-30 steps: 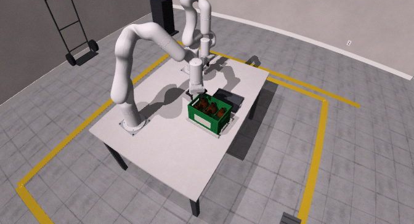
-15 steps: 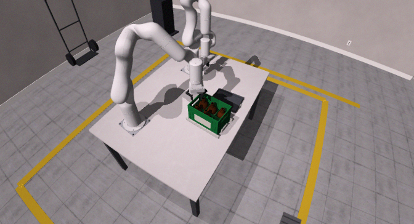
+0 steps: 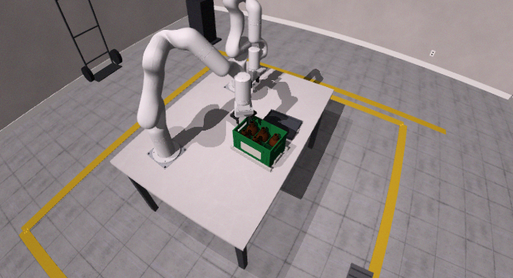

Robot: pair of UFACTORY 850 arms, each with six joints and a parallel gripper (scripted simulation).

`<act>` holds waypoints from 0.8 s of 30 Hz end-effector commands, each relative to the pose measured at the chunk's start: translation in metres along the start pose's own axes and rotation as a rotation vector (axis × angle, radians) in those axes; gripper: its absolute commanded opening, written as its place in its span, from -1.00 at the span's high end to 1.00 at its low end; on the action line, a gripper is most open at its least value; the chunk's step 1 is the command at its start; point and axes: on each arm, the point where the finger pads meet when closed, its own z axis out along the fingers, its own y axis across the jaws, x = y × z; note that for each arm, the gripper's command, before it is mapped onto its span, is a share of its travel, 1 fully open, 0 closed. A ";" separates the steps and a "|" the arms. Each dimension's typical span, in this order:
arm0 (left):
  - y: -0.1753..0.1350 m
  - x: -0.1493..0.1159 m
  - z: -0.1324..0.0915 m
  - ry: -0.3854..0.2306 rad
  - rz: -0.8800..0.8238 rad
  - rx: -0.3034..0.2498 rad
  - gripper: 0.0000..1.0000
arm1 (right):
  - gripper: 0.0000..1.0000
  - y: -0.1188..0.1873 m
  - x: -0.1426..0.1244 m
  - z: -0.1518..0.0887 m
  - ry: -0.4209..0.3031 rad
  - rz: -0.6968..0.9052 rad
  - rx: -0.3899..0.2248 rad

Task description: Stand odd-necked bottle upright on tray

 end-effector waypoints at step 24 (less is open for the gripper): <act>0.000 0.001 0.000 0.001 0.000 0.000 -1.00 | -0.31 -0.001 0.000 0.020 0.000 0.000 0.002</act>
